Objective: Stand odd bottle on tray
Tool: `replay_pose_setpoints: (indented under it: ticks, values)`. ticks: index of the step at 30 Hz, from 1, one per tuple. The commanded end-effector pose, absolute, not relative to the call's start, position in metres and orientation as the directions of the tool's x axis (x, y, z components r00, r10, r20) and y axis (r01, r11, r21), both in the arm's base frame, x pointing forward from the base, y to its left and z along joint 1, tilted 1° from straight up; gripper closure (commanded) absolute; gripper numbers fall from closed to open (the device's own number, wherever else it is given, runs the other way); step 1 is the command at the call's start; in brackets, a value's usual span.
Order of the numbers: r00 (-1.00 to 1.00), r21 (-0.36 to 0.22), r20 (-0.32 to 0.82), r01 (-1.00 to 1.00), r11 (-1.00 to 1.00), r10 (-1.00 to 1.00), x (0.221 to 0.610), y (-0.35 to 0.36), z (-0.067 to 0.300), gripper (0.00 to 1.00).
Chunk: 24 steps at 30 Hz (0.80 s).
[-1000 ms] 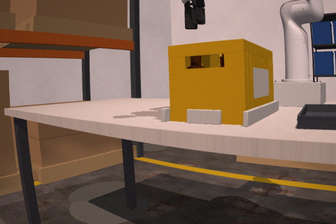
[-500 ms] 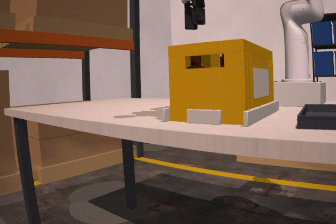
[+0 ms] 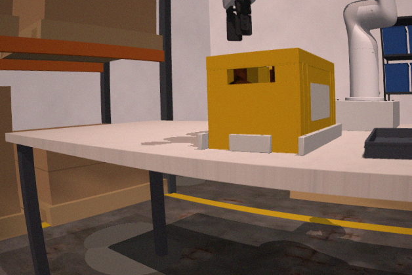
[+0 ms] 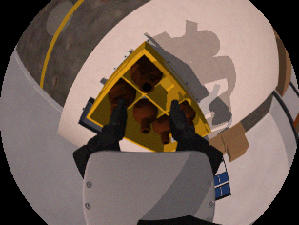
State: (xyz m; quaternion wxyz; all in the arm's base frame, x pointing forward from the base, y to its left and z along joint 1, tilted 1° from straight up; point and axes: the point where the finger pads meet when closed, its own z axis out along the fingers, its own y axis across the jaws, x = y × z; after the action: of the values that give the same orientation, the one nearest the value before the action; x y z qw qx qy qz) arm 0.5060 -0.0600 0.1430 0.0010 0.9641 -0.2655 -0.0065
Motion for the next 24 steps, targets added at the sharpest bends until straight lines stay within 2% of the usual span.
replay_pose_setpoints:
  ticks: [1,24]
  values:
    - [0.859,0.004,-0.008,-0.512,-0.859,-0.512,0.507,-0.060,0.143,0.35]
    - [0.859,0.004,-0.008,-0.512,-0.859,-0.512,0.507,-0.060,0.117,0.35]
